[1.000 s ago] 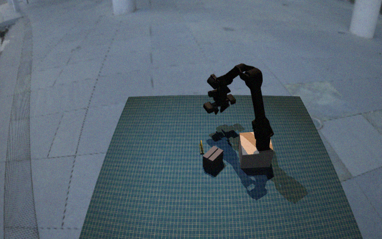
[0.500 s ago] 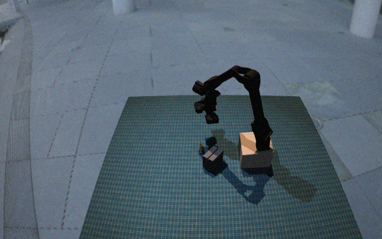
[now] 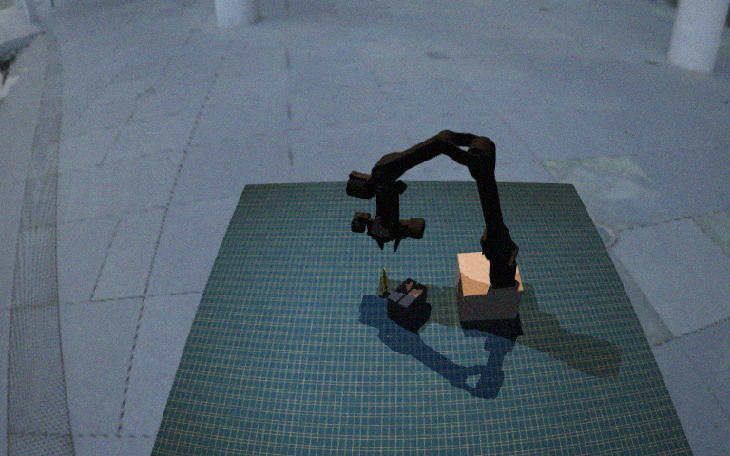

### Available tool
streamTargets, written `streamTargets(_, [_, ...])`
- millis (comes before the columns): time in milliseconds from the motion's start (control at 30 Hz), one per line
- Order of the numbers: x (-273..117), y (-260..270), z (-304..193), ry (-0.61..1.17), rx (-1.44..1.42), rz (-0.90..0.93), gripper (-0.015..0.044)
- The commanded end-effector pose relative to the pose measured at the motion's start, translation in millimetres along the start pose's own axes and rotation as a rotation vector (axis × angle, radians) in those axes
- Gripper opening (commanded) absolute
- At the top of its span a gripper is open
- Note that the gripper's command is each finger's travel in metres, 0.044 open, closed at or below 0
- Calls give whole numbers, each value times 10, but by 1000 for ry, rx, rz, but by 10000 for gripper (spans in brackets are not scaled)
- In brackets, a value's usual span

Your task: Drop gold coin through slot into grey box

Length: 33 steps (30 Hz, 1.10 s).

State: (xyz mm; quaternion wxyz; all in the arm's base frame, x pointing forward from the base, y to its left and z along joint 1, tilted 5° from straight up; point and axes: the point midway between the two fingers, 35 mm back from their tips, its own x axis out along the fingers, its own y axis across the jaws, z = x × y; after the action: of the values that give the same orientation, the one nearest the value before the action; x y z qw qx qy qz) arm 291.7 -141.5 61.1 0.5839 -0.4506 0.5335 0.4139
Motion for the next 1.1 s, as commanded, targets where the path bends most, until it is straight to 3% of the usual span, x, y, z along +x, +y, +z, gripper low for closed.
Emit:
streamTargets(0, [-141, -75, 252, -18, -321, -8, 161])
streamTargets(233, [-141, -85, 250, -18, -321, -8, 161])
streamTargets(400, [210, -79, 244, -18, -321, -8, 161])
streamTargets(1067, [531, -87, 250, -18, -321, -8, 161])
